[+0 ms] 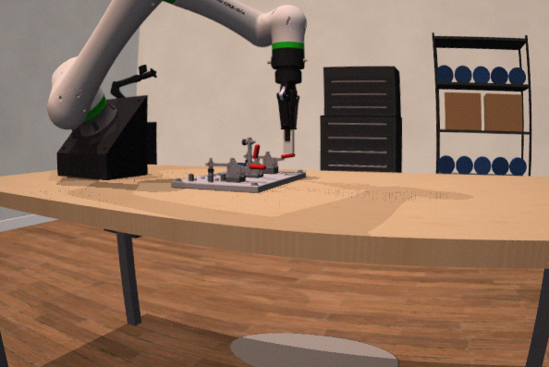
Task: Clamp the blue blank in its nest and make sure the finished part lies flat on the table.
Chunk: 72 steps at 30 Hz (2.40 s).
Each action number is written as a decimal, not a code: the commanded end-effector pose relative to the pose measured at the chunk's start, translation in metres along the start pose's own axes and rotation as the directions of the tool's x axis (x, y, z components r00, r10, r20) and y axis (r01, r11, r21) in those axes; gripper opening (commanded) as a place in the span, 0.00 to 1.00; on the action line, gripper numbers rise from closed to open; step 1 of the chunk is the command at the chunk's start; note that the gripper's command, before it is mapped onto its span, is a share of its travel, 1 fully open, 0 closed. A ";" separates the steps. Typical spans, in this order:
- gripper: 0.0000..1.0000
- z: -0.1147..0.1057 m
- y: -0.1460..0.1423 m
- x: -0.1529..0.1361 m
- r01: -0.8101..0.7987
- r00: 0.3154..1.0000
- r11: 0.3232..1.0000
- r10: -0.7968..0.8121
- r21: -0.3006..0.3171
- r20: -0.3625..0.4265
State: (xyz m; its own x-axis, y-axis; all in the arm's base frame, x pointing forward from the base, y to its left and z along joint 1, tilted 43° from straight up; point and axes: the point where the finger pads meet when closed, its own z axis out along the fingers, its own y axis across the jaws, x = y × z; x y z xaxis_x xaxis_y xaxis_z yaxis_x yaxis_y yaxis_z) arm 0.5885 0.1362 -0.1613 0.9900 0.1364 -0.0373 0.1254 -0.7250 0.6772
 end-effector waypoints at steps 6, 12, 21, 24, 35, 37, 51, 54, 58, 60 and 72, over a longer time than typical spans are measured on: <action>0.00 0.001 0.000 0.000 0.000 1.000 1.000 0.000 0.000 0.000; 0.00 0.002 0.000 0.000 0.000 1.000 1.000 0.000 0.000 0.000; 0.00 0.002 0.000 0.000 0.000 1.000 1.000 0.000 0.000 0.000; 0.00 0.003 0.000 0.000 0.000 1.000 1.000 0.000 0.000 0.000; 0.00 0.004 0.000 0.000 0.000 1.000 1.000 0.000 0.000 0.000; 0.00 0.004 0.000 0.000 0.000 1.000 1.000 0.000 0.000 0.000; 0.00 0.006 0.000 0.000 0.000 1.000 1.000 0.000 0.000 0.000; 0.00 0.006 0.000 0.000 0.000 1.000 1.000 0.000 0.000 0.000; 0.00 0.006 0.000 0.000 0.000 1.000 1.000 0.000 0.000 0.000; 0.00 0.007 0.000 0.000 0.000 1.000 1.000 0.000 0.000 0.000; 0.00 0.008 0.000 0.000 0.000 1.000 1.000 0.000 0.000 0.000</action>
State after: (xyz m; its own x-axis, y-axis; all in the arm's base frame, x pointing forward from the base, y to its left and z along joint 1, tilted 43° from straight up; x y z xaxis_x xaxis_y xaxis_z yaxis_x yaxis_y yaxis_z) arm 0.5893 0.1310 -0.1670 0.9899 0.1368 -0.0368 0.1254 -0.7251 0.6772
